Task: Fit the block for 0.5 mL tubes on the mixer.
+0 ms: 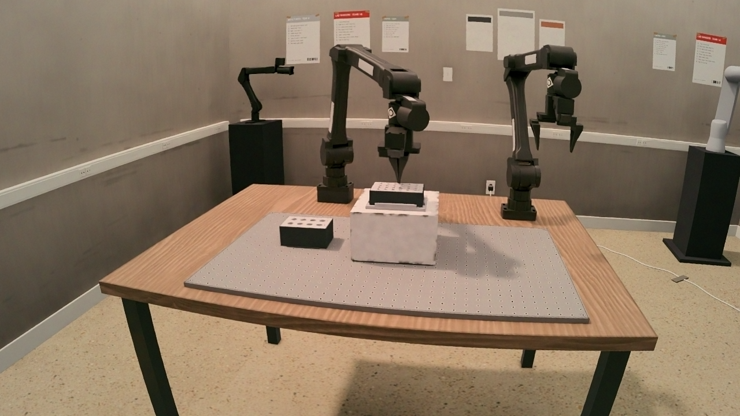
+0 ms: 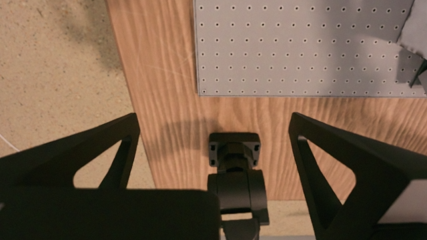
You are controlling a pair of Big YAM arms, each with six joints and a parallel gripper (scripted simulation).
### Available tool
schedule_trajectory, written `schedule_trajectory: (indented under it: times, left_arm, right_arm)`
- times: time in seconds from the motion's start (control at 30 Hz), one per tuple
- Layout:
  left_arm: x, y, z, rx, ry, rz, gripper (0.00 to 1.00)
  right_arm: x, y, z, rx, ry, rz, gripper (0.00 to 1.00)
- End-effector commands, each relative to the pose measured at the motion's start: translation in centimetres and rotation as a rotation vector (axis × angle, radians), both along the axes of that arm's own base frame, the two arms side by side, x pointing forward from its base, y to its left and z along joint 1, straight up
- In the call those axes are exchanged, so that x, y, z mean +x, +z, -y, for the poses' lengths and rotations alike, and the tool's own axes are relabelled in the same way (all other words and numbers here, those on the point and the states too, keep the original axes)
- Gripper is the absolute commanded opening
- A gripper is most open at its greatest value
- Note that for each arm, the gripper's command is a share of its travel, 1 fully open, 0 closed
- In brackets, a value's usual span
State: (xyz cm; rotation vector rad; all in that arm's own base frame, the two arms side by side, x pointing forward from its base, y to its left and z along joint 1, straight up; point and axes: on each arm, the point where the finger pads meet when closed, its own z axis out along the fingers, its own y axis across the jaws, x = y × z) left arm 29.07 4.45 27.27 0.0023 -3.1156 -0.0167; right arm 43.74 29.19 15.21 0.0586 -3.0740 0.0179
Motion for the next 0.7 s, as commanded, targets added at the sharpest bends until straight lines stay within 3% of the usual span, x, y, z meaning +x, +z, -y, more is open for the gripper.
schedule_trajectory:
  times: [0.0, 0.43, 0.67]
  left_arm:
    - [0.3, 0.0, 0.2, 0.004, -0.008, 0.002, 1.00]
    - [0.3, 0.0, 0.2, 0.004, -0.008, 0.001, 1.00]
    - [0.8, 0.9, 0.1, 0.007, -0.008, 0.025, 1.00]
  right_arm:
    - [0.3, 3.3, -0.3, 0.029, -0.007, 0.044, 0.00]
    - [1.7, 7.4, -0.1, 0.052, -0.005, 0.079, 0.00]
    - [1.9, 7.0, 0.0, 0.037, -0.006, 0.056, 0.00]
